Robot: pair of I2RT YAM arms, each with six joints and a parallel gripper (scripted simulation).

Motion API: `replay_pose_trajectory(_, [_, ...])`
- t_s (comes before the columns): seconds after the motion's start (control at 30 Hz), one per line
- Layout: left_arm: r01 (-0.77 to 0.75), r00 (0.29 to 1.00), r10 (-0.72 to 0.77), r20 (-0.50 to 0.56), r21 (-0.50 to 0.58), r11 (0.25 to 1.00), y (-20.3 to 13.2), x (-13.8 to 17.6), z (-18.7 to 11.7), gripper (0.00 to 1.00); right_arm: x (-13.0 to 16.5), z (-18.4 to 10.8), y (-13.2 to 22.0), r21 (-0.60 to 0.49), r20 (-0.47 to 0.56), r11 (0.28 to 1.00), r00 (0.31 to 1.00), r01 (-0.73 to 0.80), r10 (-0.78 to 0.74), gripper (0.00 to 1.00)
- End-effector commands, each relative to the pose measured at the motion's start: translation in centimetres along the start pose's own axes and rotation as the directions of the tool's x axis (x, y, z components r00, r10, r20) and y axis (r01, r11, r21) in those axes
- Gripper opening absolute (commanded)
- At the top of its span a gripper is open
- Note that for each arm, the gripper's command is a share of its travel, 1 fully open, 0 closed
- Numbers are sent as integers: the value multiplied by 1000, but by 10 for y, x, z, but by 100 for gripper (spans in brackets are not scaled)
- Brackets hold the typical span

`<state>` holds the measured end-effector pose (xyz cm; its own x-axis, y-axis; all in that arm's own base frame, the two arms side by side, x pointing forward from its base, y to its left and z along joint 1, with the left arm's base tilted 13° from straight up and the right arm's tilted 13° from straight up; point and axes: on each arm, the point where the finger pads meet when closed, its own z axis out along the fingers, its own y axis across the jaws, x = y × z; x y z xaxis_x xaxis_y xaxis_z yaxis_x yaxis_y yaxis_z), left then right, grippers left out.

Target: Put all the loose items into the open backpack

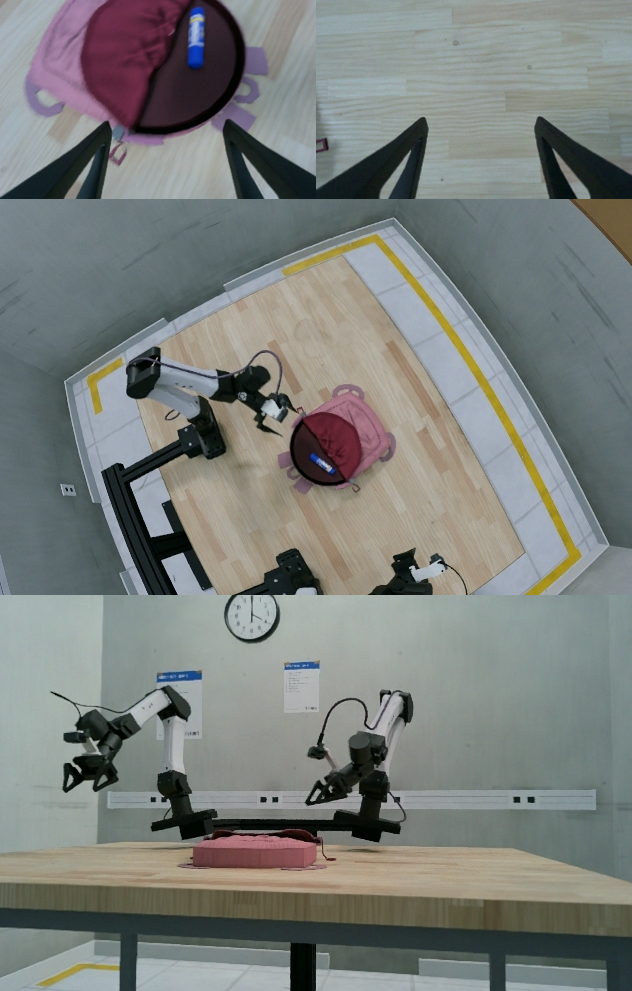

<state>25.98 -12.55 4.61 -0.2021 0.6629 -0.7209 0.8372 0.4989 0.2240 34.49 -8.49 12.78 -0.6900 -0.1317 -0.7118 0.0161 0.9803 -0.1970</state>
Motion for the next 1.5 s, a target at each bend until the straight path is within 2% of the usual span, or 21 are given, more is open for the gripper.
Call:
replay_pose_trajectory(0.0, [-43, 999, 43, 0, 64, 997, -1, 10, -21, 90, -14, -3, -4, 4, 30, 1000, 1000, 8, -8, 90])
replay_pose_trajectory(0.3, [-30, 1000, 30, -1, 69, 997, 23, 45, -65, 90, -14, -3, -4, 4, 30, 1000, 1000, 8, -8, 90])
replay_pose_trajectory(0.53, [-30, 1000, 29, 2, 64, 997, 31, 58, -83, 90, -14, -3, -4, 4, 30, 1000, 1000, 8, -8, 90])
replay_pose_trajectory(0.7, [91, 994, -96, -44, -105, 990, 64, 57, -97, 90, -14, -3, -4, 4, 30, 1000, 1000, 8, -8, 90])
replay_pose_trajectory(0.87, [188, 977, -206, -45, -261, 947, 97, 51, -107, 90, -14, -3, -4, 4, 30, 1000, 1000, 8, -8, 90])
replay_pose_trajectory(0.93, [188, 977, -206, -45, -261, 947, 97, 51, -107, 90, -14, -3, -4, 4, 30, 1000, 1000, 8, -8, 90])
replay_pose_trajectory(1.13, [329, 925, -377, -36, -417, 847, 132, 53, -115, 90, -14, -3, -4, 4, 30, 1000, 1000, 8, -8, 90])
replay_pose_trajectory(1.43, [474, 810, -584, 43, -636, 610, 186, 51, -132, 90, -14, -3, -4, 4, 30, 1000, 1000, 8, -8, 90])
replay_pose_trajectory(1.47, [474, 810, -584, 43, -636, 610, 186, 51, -132, 90, -14, -3, -4, 4, 30, 1000, 1000, 8, -8, 90])
